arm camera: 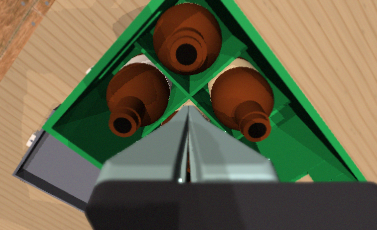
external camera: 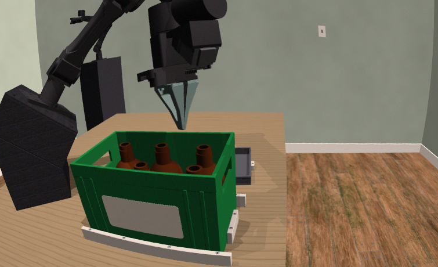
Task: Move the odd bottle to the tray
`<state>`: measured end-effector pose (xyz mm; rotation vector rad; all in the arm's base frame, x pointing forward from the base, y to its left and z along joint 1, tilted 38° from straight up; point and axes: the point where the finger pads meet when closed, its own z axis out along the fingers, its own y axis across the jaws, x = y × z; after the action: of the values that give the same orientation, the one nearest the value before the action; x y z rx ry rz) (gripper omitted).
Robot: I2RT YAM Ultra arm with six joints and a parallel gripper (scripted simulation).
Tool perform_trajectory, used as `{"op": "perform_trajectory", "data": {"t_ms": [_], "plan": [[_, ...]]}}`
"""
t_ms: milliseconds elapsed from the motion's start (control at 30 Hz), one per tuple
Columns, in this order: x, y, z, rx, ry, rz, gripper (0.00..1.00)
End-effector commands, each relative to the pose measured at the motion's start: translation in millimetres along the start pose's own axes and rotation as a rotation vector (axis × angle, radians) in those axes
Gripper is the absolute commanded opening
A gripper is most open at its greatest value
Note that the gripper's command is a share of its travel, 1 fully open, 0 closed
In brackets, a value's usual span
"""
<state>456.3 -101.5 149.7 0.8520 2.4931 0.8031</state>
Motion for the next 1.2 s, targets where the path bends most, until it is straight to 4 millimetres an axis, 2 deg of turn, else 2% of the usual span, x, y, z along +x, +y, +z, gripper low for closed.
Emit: {"op": "perform_trajectory", "data": {"t_ms": [0, 100, 633, 667, 1167], "plan": [[-18, -1, -4, 0.021, -0.024, 0.038, 0.00], [-30, -3, -5, 0.021, -0.042, 0.048, 0.00], [-30, -3, -5, 0.021, -0.043, 0.048, 0.00], [-33, 8, -18, 0.010, -0.074, 0.022, 0.61], [-33, 8, -18, 0.010, -0.074, 0.022, 0.61]]}}
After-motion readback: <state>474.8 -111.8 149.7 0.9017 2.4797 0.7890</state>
